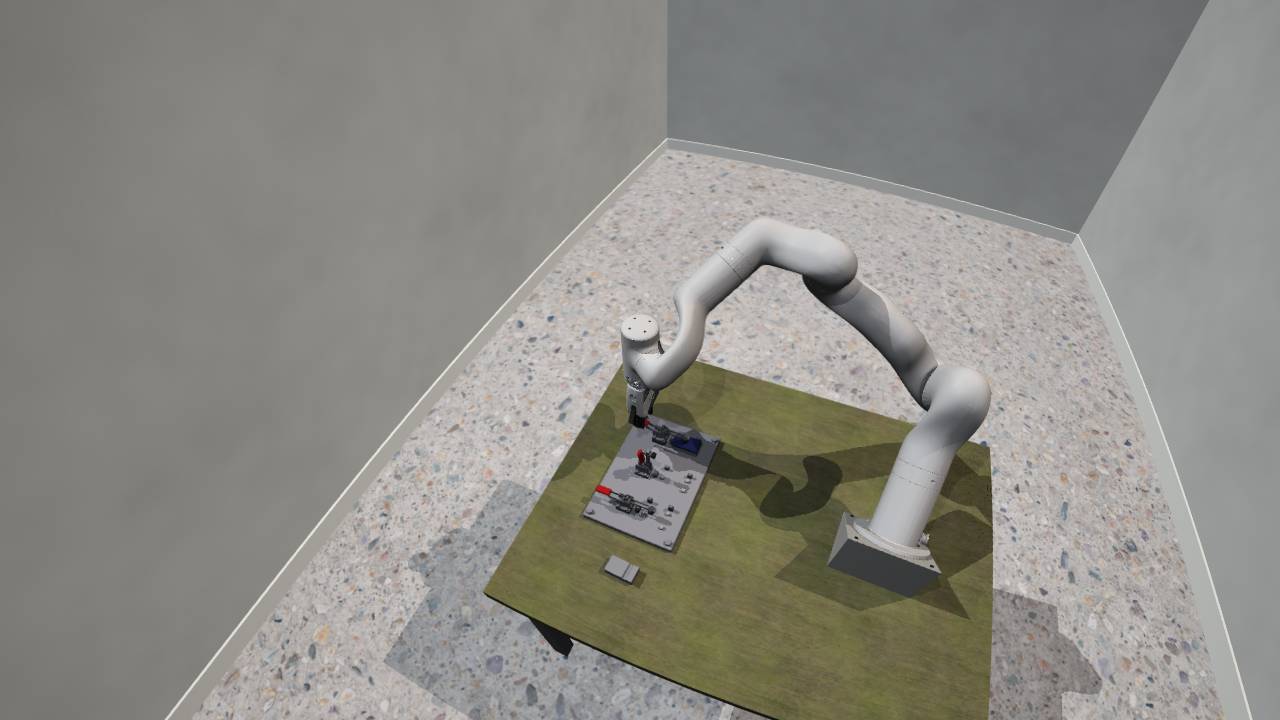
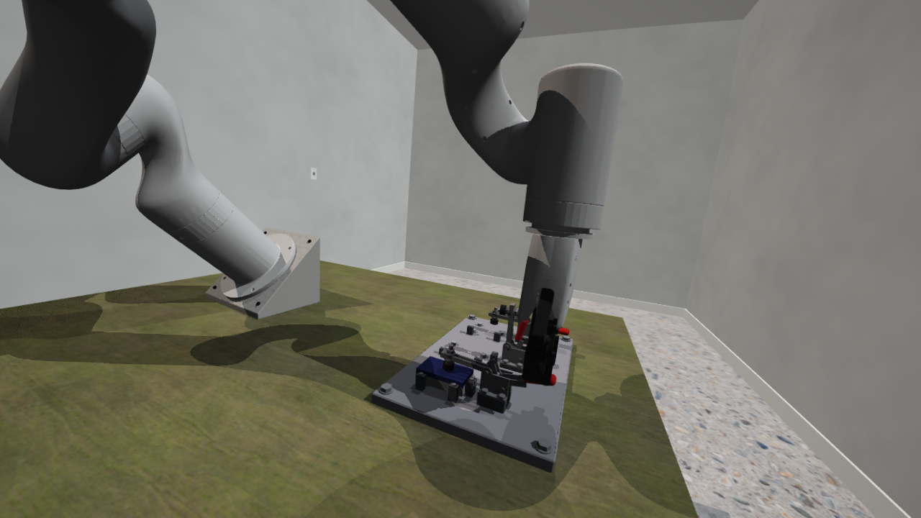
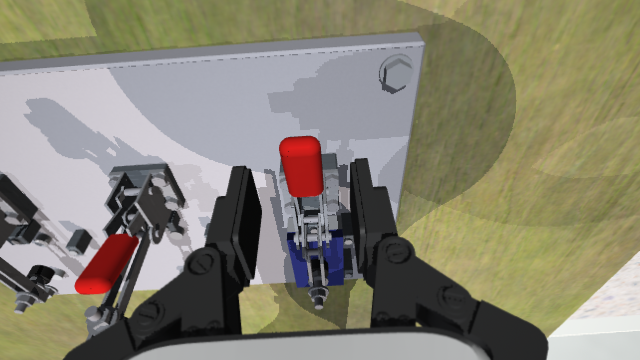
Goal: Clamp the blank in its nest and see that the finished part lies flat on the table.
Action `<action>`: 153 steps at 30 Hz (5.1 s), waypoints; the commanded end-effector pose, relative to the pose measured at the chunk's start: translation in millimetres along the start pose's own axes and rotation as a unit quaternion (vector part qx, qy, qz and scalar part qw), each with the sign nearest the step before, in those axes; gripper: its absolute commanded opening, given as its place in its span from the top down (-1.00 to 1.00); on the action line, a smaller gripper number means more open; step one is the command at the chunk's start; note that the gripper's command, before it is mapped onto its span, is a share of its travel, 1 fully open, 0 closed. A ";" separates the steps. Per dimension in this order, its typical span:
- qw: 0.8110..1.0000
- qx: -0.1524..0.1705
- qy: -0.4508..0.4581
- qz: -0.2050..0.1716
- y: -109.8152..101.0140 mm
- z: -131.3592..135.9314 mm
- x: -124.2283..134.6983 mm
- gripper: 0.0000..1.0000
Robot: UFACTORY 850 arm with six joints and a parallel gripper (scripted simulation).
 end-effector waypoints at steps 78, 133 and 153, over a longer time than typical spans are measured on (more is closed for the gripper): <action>1.000 0.000 0.000 0.001 33.1 -0.7 -5.0 1.00; 1.000 0.000 0.000 0.001 -16.9 -0.6 -4.9 0.07; 1.000 0.000 0.000 0.001 -16.9 -0.6 -4.9 1.00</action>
Point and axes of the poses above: the point where the finger pads meet when closed, its own y axis out along the fingers, its own z axis across the jaws, x = y × z, the point moved 9 cm from there along -y, back along the fingers, and after that the axes turned 10 degrees about y, right-handed, at the moved point
